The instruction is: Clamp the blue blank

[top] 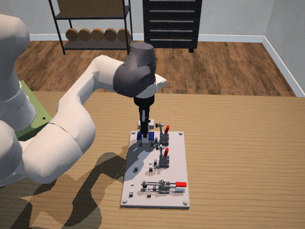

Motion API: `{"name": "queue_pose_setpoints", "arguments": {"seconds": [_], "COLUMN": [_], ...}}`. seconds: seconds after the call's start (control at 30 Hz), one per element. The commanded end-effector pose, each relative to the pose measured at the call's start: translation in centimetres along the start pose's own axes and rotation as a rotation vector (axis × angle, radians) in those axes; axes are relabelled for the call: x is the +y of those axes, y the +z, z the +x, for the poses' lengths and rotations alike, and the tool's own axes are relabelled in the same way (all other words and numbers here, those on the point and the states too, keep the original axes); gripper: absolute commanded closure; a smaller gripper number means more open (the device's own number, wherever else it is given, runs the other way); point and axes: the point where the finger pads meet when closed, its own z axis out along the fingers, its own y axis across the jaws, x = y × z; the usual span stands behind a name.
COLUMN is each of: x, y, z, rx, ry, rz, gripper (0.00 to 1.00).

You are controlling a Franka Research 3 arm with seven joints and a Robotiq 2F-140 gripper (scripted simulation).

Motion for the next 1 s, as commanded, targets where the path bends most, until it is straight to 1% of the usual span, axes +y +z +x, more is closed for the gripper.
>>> {"name": "queue_pose_setpoints", "arguments": {"seconds": [0.0,0.33,0.97], "x": [-0.32,-0.32,-0.32], "y": [0.27,0.68,0.69], "z": [0.2,0.2,0.2], "rx": [0.007,0.007,0.007], "ry": [-0.007,-0.007,-0.008], "rz": [0.007,0.007,0.007], "gripper": [1.0,1.0,1.0]}}
